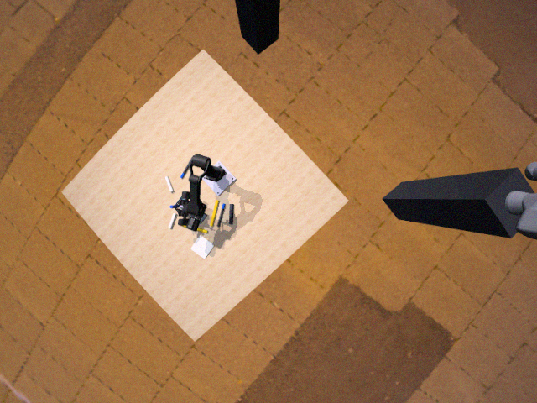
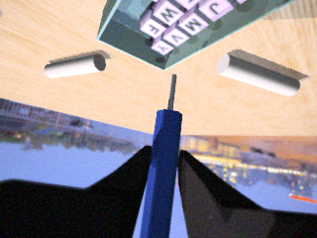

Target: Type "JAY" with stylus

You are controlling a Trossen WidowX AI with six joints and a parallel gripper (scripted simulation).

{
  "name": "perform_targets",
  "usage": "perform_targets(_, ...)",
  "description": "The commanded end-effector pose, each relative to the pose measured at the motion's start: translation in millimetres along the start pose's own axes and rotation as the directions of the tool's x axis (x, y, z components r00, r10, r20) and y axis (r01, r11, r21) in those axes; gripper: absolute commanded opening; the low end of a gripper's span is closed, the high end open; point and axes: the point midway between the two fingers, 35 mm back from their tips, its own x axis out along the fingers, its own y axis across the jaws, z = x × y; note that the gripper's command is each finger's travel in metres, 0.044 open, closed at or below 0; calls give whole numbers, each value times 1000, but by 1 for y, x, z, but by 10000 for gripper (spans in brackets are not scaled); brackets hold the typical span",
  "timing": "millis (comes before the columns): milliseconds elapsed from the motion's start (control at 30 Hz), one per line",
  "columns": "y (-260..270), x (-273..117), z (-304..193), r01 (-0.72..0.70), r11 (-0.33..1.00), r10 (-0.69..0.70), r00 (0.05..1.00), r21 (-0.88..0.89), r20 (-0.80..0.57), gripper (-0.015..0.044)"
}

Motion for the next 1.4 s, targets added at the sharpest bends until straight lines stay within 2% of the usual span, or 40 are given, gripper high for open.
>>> perform_targets(0, 10, 11, -12, 2, 1000, -2, 1000, -1, -22, 0)
perform_targets(767, 11, 21, 5, 1, 1000, -1, 1000, -2, -22, 0)
perform_targets(867, 11, 22, 6, 1, 1000, -1, 1000, -2, -22, 79)
perform_targets(1367, 11, 25, 10, 1, 1000, -1, 1000, -2, -22, 81)
